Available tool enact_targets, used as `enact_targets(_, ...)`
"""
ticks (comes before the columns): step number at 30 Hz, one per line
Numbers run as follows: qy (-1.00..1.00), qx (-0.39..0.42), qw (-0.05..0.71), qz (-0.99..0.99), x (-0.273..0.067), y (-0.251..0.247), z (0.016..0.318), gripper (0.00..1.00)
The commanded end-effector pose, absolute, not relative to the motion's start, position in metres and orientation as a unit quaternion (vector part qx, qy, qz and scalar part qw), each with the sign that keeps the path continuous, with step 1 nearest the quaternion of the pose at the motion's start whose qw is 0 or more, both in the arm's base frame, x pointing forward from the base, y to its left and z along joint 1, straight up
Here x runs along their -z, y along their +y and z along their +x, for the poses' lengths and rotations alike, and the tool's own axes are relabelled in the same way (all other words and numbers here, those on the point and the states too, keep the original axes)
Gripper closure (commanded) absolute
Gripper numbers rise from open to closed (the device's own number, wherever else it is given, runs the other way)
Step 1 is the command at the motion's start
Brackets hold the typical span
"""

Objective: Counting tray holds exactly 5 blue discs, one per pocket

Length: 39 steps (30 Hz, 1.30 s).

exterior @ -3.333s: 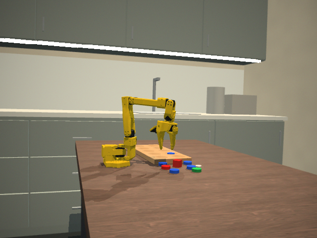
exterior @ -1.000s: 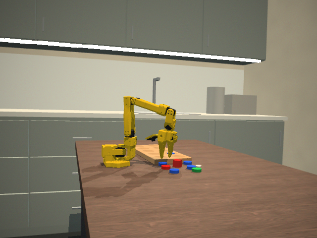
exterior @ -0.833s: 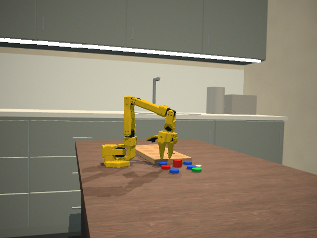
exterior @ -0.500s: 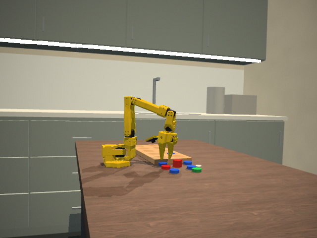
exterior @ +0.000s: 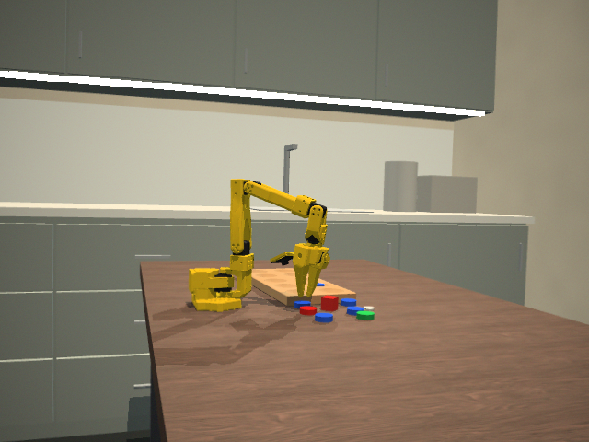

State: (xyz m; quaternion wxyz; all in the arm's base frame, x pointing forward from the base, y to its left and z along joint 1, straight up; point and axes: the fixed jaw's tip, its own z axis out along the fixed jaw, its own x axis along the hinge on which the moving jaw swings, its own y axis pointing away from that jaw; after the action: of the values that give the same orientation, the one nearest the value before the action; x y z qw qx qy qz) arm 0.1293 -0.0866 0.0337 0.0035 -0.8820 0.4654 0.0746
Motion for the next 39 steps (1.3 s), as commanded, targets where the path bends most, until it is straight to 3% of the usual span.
enact_targets(1,0.466,-0.049,0.003,-0.883,-0.0396,-0.0903,0.1347,0.93)
enact_targets(11,0.466,-0.049,0.003,-0.883,-0.0396,-0.0903,0.1347,1.00)
enact_targets(39,0.466,-0.049,0.003,-0.883,-0.0414,-0.0902,0.1348,1.00)
